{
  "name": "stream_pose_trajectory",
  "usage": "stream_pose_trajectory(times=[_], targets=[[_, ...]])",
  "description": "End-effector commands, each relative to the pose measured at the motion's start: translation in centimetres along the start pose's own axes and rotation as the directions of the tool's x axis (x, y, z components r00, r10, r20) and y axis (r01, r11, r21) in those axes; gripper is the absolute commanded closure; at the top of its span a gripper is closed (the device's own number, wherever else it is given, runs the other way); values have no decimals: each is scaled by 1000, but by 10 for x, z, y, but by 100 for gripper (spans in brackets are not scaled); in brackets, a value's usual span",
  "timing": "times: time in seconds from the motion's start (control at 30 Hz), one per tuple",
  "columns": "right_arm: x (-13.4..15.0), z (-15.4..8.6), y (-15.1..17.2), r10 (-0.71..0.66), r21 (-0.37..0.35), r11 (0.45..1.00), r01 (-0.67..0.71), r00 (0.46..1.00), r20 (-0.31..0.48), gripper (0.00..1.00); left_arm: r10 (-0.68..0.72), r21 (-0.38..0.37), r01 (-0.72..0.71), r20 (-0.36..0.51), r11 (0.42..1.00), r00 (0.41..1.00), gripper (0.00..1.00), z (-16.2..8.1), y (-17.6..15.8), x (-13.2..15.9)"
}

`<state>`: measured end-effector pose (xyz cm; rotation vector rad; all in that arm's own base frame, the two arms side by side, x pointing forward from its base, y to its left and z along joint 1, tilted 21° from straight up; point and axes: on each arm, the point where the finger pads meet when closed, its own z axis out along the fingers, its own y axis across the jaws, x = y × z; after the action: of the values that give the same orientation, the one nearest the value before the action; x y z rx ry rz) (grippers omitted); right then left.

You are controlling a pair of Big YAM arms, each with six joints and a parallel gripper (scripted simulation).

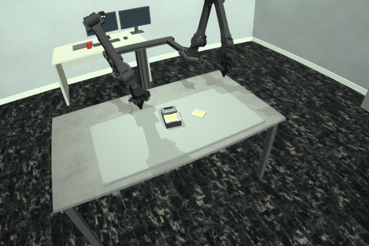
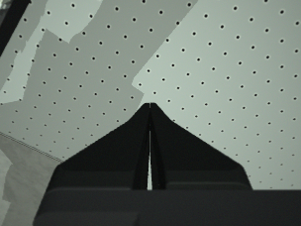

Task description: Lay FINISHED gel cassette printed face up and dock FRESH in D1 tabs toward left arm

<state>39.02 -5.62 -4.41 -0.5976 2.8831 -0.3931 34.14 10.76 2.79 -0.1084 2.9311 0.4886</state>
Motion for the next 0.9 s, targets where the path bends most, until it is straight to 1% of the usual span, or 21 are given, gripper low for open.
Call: stream_pose_trajectory(times=[0.0,0.03,0.27,0.57,0.6,0.87], targets=[[-29,0,-2,35,22,999,-36,998,45,100,12,0,-12,9,1000,1000,100,-2,-1,-6],[-31,0,-3,66,28,997,-68,996,53,100,12,0,-12,9,1000,1000,100,-2,-1,-6],[-41,-5,-9,69,28,997,-71,996,54,100,12,0,-12,9,1000,1000,100,-2,-1,-6],[-41,-5,-9,69,28,997,-71,996,54,100,12,0,-12,9,1000,1000,100,-2,-1,-6],[-39,-6,-10,66,17,998,-67,997,25,100,12,0,-12,9,1000,1000,100,-2,-1,-6],[-22,-11,-11,66,17,998,-67,997,25,100,12,0,-12,9,1000,1000,100,-2,-1,-6]])
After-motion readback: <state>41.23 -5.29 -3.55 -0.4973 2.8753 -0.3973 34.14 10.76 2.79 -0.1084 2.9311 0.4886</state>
